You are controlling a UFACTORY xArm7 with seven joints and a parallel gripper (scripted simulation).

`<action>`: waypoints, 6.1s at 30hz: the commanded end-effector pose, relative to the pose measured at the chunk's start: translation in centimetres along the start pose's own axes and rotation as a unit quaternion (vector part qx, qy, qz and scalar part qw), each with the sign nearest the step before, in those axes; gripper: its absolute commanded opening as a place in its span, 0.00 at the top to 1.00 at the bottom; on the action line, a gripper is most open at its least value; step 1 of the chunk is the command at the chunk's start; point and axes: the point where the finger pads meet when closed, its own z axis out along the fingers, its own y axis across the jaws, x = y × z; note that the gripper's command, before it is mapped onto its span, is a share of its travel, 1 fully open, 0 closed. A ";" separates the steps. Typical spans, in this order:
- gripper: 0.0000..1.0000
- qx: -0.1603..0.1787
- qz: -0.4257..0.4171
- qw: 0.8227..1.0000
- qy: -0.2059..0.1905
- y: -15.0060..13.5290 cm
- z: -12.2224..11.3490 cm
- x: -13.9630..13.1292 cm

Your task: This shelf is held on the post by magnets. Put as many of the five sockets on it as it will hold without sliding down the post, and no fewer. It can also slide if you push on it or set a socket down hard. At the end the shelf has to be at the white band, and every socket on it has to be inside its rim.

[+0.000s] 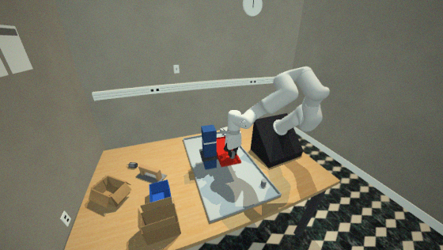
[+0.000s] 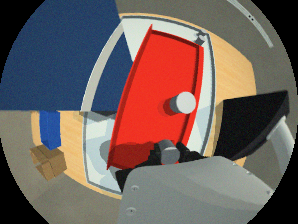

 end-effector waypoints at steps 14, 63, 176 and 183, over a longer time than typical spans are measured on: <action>1.00 0.002 0.000 1.000 0.001 -0.1 -2.5 0.1; 1.00 -0.001 -0.002 1.000 0.005 4.2 -9.9 -1.1; 1.00 0.002 0.000 1.000 0.001 11.4 2.4 -16.6; 1.00 0.002 0.000 1.000 0.001 10.9 3.9 -16.4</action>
